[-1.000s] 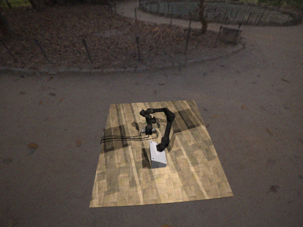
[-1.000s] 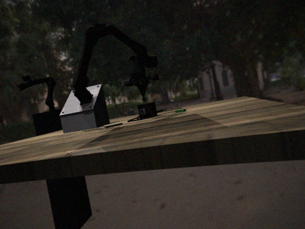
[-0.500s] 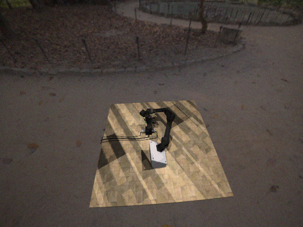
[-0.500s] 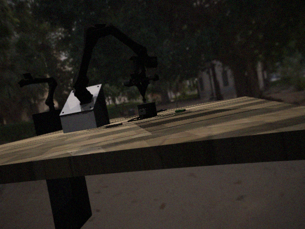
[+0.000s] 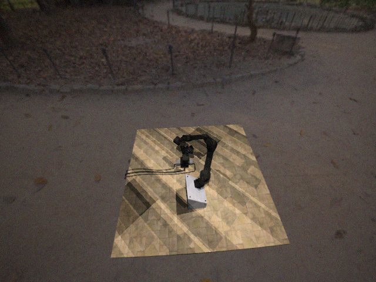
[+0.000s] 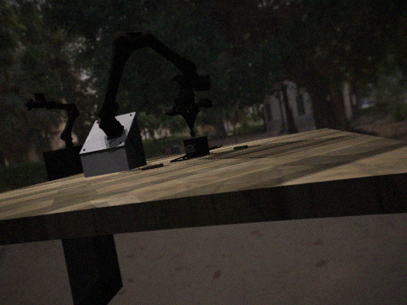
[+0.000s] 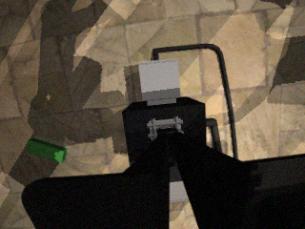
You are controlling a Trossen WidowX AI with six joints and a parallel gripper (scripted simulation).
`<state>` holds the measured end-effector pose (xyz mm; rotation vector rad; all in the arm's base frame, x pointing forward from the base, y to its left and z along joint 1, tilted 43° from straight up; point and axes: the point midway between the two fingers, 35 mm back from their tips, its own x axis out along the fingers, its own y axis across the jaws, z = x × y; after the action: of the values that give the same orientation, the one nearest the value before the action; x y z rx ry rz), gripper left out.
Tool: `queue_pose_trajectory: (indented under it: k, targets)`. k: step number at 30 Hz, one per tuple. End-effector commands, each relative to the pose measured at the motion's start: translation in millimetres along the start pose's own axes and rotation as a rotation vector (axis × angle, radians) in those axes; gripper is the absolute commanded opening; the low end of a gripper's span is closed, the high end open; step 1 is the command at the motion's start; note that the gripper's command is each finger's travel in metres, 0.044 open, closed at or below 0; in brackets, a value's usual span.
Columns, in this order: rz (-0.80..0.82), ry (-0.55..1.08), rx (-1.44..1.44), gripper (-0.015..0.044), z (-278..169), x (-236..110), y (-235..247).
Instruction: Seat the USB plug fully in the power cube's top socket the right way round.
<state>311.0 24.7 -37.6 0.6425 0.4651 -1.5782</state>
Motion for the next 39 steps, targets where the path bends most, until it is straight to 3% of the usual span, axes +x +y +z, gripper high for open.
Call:
queue_pose_trajectory:
  k: [1,39]
  targets:
    - [0.001,-0.004,-0.006,0.0000,0.3,1.4,0.1]
    - [0.001,-0.004,-0.006,0.0000,-0.2,6.0,0.1]
